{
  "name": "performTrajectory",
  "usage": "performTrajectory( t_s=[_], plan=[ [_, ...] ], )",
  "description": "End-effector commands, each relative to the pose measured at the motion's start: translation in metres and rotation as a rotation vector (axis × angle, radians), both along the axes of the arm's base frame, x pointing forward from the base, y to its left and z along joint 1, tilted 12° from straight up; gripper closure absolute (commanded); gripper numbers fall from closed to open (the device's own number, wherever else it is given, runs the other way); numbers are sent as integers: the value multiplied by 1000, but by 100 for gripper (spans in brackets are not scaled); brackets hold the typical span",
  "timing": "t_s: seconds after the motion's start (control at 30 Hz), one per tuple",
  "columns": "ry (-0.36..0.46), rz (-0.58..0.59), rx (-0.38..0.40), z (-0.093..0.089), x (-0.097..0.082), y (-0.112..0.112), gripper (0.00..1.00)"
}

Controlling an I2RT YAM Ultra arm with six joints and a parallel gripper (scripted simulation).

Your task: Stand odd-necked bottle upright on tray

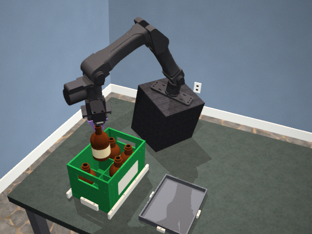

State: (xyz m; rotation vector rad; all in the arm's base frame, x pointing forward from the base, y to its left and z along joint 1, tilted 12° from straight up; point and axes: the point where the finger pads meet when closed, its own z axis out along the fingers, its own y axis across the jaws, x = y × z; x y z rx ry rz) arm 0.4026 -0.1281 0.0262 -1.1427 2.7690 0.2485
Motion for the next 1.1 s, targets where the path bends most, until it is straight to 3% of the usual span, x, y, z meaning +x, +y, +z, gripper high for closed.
performTrajectory(
  t_s=[0.0, 1.07],
  plan=[
    [-81, -12, -26, 40, 12, -14, 100],
    [-81, -12, -26, 69, 10, -19, 100]
  ],
)
